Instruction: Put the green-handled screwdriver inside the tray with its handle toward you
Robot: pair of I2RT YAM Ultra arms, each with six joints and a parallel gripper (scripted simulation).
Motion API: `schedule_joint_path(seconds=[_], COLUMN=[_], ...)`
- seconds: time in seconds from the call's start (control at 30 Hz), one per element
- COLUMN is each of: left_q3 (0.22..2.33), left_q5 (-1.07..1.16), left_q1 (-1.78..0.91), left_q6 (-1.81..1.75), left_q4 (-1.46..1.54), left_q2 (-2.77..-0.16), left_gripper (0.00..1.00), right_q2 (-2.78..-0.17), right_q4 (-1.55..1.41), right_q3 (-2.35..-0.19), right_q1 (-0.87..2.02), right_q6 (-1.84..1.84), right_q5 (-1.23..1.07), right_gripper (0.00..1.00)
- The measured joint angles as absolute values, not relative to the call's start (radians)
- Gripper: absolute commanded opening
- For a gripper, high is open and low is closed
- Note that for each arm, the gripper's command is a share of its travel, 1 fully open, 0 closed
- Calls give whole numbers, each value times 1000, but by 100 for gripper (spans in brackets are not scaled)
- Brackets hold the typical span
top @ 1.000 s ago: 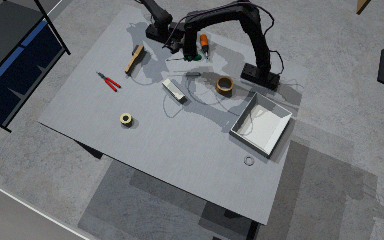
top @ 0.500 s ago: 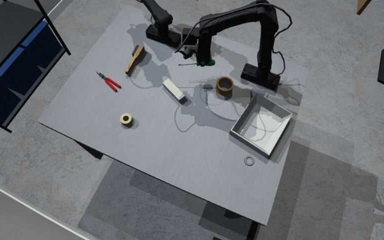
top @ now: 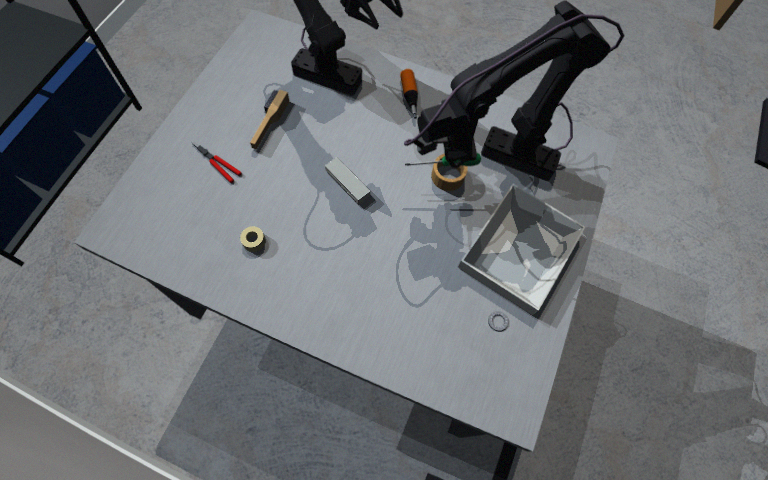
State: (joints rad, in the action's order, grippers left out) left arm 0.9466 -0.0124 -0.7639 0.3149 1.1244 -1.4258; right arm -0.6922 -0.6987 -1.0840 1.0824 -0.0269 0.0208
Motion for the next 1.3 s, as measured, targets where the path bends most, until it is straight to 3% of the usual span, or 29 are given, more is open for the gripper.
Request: schedule_joint_path(seconds=[0.53, 0.93, 1.3], left_q3=[888, 997, 1031], left_q5=[-26, -16, 10], left_q1=[-143, 298, 355], left_q6=[875, 1288, 1390], left_q4=[1124, 1103, 1096], left_q2=[-1349, -1475, -1518], left_gripper=[17, 17, 17], right_q2=[-1346, -1542, -1541], right_q4=[62, 377, 442], right_q3=[-937, -885, -886], right_q1=[1166, 1184, 1184], right_q6=[-25, -25, -25], right_q5=[34, 38, 38], right_gripper=[65, 65, 65])
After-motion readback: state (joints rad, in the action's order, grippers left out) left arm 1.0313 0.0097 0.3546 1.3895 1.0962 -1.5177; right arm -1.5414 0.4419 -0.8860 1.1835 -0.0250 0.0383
